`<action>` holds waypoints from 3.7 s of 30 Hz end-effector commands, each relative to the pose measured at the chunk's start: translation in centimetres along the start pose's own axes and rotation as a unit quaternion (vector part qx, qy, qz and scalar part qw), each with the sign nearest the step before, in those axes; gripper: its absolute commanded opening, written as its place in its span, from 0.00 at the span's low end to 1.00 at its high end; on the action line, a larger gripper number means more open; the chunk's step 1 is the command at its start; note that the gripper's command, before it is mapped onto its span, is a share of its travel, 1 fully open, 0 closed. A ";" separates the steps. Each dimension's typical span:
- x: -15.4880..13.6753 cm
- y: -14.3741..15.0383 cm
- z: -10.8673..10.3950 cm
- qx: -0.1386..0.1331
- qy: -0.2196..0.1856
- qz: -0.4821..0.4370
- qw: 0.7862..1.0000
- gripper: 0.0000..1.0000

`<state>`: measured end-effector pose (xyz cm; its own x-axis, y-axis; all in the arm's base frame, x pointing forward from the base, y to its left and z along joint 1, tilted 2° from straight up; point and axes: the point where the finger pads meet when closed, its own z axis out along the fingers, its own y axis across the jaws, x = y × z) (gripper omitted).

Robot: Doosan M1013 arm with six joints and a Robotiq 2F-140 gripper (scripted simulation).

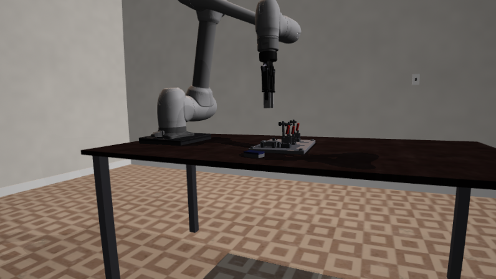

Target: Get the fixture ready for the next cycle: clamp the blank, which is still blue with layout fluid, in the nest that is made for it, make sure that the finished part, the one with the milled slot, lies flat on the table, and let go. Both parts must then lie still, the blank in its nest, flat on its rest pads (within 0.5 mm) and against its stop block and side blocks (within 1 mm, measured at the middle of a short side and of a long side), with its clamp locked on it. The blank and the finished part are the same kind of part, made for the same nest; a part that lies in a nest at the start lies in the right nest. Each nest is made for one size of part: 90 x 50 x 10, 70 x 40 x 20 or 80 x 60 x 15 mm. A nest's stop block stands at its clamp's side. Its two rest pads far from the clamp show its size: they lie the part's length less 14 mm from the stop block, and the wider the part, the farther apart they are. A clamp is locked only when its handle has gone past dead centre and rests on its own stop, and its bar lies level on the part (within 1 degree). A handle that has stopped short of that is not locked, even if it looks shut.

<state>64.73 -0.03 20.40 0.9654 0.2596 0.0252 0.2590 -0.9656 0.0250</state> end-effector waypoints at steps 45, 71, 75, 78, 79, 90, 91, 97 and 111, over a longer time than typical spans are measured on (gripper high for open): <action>0.2 0.0 7.1 -0.001 0.000 0.000 1.000 0.58; 0.2 0.0 12.0 -0.001 0.000 0.000 1.000 0.58; 0.2 0.0 12.1 -0.001 0.000 0.000 1.000 0.58; 0.2 0.0 12.1 -0.001 0.000 0.000 1.000 0.58; 0.2 0.0 12.1 -0.001 0.000 0.000 1.000 0.58; 0.2 0.0 12.1 -0.001 0.000 0.000 1.000 0.58; 0.2 0.0 12.1 -0.001 0.000 0.000 1.000 0.58; 0.2 0.0 12.2 -0.001 0.000 0.000 1.000 0.58; 0.2 0.0 15.1 -0.001 0.000 0.000 1.000 0.58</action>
<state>65.38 -0.26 5.91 0.9652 0.2603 0.0248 0.2596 -0.9653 0.0268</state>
